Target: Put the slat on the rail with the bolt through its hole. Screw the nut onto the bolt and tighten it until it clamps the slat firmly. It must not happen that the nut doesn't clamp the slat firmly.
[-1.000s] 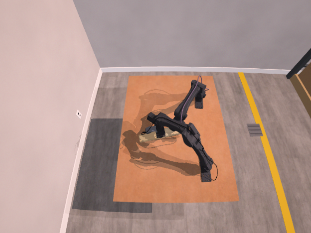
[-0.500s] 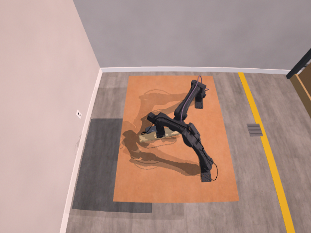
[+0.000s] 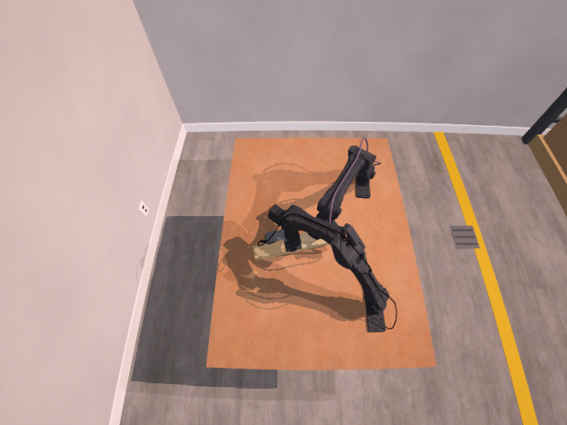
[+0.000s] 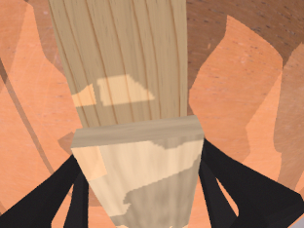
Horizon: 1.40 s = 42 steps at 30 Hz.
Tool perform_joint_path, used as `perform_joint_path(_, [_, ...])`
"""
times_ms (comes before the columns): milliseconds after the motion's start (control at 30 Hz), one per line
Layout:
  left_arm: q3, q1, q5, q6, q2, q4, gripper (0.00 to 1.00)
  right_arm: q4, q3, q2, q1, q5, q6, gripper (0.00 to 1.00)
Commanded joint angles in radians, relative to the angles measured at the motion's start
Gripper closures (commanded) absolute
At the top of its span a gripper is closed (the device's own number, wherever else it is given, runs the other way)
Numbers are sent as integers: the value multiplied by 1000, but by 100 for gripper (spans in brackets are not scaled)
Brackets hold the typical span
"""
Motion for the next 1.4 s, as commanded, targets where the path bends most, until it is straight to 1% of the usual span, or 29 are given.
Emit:
perform_joint_path(0, [4,0,-2,-3,-9,-1,28,-2,4,-8,0,-3,0,89])
perform_joint_path(300, [4,0,-2,-3,-9,-1,28,-2,4,-8,0,-3,6,89])
perform_joint_path(400, [4,0,-2,-3,-9,-1,28,-2,4,-8,-1,-5,96,89])
perform_joint_path(467, [4,0,-2,-3,-9,-1,28,-2,4,-8,-1,-5,96,89])
perform_joint_path(967, [4,0,-2,-3,-9,-1,28,0,2,-9,-4,-13,676,89])
perform_joint_path(1033, [4,0,-2,-3,-9,-1,28,0,2,-9,-4,-13,676,89])
perform_joint_path(1367, [4,0,-2,-3,-9,-1,28,2,1,-10,-5,-15,1073,89])
